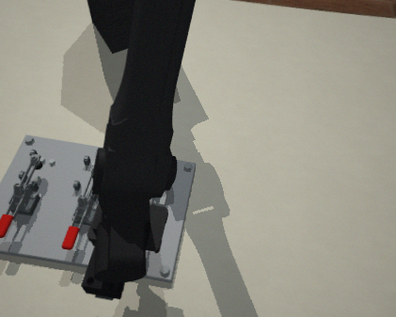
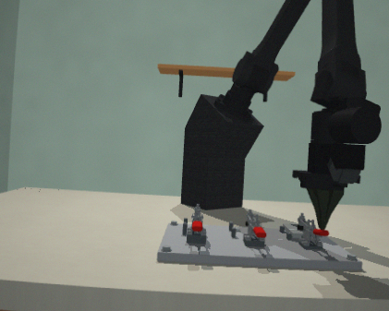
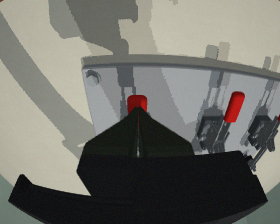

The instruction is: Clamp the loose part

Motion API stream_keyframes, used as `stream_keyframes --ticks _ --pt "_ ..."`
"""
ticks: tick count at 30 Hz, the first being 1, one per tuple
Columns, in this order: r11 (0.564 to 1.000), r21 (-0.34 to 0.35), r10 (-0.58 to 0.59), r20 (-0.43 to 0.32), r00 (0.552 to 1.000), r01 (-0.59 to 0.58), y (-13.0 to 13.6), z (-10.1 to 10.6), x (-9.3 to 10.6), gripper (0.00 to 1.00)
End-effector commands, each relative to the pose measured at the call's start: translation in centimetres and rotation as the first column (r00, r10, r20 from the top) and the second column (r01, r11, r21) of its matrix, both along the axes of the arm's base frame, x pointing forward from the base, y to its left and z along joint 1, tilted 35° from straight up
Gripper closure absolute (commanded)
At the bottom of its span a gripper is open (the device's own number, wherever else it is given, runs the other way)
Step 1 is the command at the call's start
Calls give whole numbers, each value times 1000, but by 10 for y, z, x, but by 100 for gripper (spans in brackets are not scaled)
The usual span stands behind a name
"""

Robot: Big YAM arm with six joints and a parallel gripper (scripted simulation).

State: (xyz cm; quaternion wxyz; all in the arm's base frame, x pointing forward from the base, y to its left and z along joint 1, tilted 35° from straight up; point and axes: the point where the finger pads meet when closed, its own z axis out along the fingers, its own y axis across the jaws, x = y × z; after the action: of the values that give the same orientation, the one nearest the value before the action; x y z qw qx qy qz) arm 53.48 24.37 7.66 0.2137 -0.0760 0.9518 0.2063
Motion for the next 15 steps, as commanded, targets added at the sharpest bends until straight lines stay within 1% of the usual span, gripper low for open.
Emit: stream_keyframes --ticks 1,6,10,12,15 --pt "1000 17 5 48 999 -6 12 18 13 100" --pt "1000 17 5 47 999 -6 13 18 13 100" --pt "1000 11 6 31 1000 -7 14 7 12 100" --pt "1000 11 7 31 1000 -7 14 6 13 100" --pt "1000 17 6 47 999 -6 14 16 14 100"
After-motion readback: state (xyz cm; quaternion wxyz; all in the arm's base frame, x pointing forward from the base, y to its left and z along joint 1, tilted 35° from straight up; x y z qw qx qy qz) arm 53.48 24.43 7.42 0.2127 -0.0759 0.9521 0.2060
